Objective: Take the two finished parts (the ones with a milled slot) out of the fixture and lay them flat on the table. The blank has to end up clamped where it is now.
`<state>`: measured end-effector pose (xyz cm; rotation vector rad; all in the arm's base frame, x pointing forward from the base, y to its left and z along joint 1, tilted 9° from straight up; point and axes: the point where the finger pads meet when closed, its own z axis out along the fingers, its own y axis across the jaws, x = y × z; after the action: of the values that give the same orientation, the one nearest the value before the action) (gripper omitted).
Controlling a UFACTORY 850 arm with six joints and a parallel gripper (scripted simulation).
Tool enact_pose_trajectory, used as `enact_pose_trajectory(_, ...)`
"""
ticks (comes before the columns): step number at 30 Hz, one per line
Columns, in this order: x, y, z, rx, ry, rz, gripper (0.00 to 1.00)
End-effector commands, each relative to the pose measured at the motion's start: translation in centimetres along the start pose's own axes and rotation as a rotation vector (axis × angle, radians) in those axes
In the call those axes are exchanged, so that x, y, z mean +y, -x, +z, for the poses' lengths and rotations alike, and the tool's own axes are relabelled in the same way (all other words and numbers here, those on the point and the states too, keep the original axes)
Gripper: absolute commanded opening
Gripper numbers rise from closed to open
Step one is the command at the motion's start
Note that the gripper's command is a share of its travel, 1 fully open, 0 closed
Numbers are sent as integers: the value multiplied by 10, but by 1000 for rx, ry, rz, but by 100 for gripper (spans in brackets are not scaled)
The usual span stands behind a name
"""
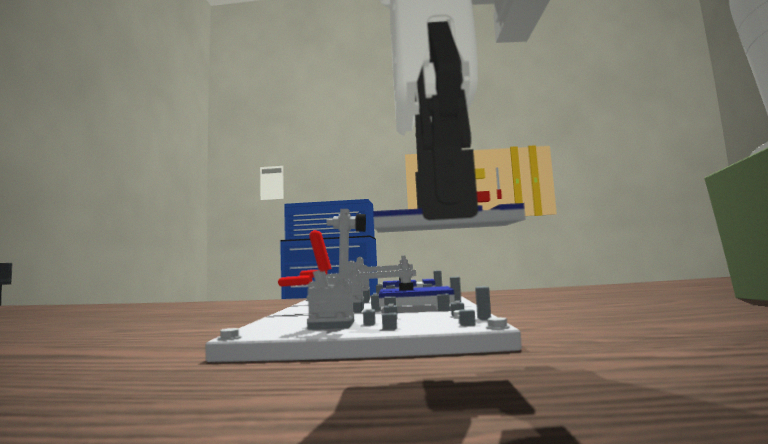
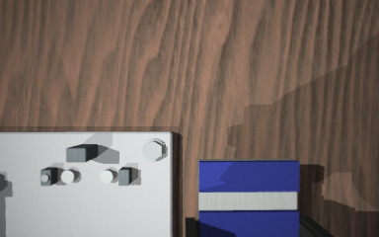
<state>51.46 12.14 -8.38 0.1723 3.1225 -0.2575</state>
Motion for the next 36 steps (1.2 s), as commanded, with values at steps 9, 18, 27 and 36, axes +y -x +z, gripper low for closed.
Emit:
enact_pose_trajectory(9, 11, 3, -2, -4, 3, 0, 0)
enact_pose_trajectory(18, 12, 3, -2, -4, 3, 0, 0)
enact_pose_trajectory(27, 12, 3, -2, -4, 3, 0, 0)
enact_pose_trajectory(36, 12, 3, -2, -4, 3, 0, 0)
